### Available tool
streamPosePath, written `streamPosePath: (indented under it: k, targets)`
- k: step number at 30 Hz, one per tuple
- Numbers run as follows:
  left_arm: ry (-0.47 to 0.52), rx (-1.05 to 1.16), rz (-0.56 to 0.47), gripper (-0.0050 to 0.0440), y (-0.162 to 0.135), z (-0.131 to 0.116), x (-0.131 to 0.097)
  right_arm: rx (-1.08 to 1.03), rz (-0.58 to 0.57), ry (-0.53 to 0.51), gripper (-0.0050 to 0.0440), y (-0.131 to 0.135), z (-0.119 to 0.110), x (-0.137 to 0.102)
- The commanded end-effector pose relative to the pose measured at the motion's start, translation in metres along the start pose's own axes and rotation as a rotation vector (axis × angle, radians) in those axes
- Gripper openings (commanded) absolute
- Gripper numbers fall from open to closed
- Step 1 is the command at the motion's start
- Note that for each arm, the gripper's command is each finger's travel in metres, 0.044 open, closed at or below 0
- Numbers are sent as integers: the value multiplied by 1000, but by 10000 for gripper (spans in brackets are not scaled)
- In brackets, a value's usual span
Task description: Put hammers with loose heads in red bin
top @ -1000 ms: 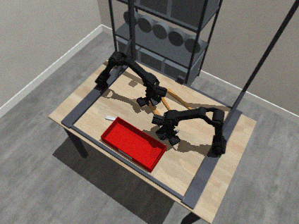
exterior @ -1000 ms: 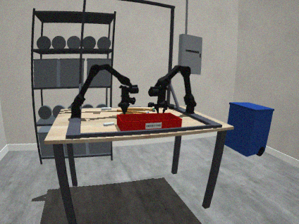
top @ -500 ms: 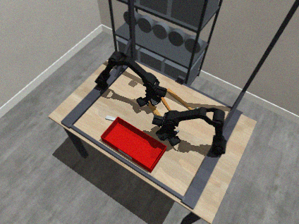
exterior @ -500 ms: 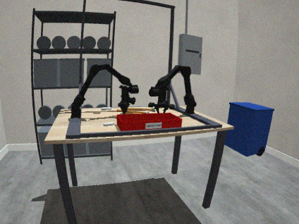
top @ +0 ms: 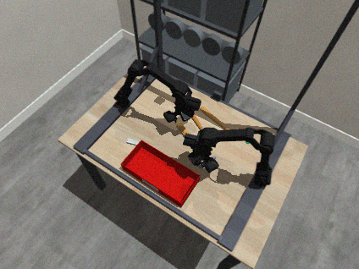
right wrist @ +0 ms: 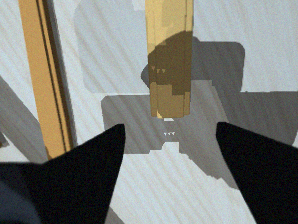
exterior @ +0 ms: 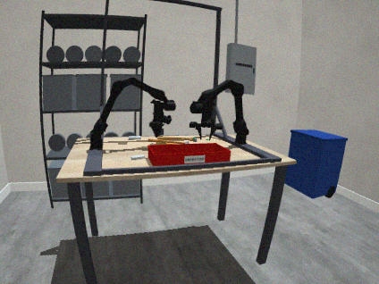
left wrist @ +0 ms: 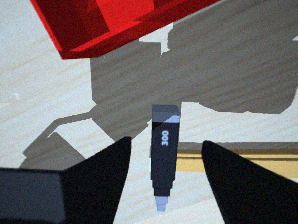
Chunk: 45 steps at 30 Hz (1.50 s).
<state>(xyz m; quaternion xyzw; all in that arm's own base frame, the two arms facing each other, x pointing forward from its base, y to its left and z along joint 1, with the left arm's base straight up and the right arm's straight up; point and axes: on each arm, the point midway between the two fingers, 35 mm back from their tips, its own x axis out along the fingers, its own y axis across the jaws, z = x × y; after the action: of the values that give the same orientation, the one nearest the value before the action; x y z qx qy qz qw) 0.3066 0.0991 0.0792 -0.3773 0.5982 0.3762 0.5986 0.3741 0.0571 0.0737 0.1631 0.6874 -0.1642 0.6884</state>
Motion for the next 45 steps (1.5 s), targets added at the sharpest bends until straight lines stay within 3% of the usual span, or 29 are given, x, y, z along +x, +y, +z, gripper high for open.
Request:
streamPosePath:
  k: [1,4,10,12,19,27,29,33,39,43,45]
  targets:
    - [-30,11,-28,240,-5,2,-23,4,20,-44,279,3,6,-28]
    - [-34,77,-31,240,-3,-3,-20,33,-54,-68,279,5,4,-23]
    - [-77,341,-76,240,0,-15,-13,153,-273,-329,279,15,0,-46]
    - [-77,341,-76,240,0,-15,-13,153,-273,-329,279,15,0,-46]
    - [-135,649,-127,240,4,-26,-7,272,-373,-752,279,40,-8,-95]
    - [-199,994,-184,240,9,-37,0,347,-277,-1184,279,76,-29,-155]
    - [-199,994,-184,240,9,-37,0,347,-277,-1184,279,76,-29,-155]
    - [-237,1195,-217,240,11,-44,4,357,-234,-1272,279,84,-36,-168]
    - [-282,1454,-258,240,14,-52,10,361,-231,-1281,279,84,-35,-169]
    - [-296,1532,-271,240,15,-54,12,363,-229,-1281,279,84,-36,-170]
    - [-294,1532,-271,216,15,-54,12,366,-225,-1282,279,83,-36,-172]
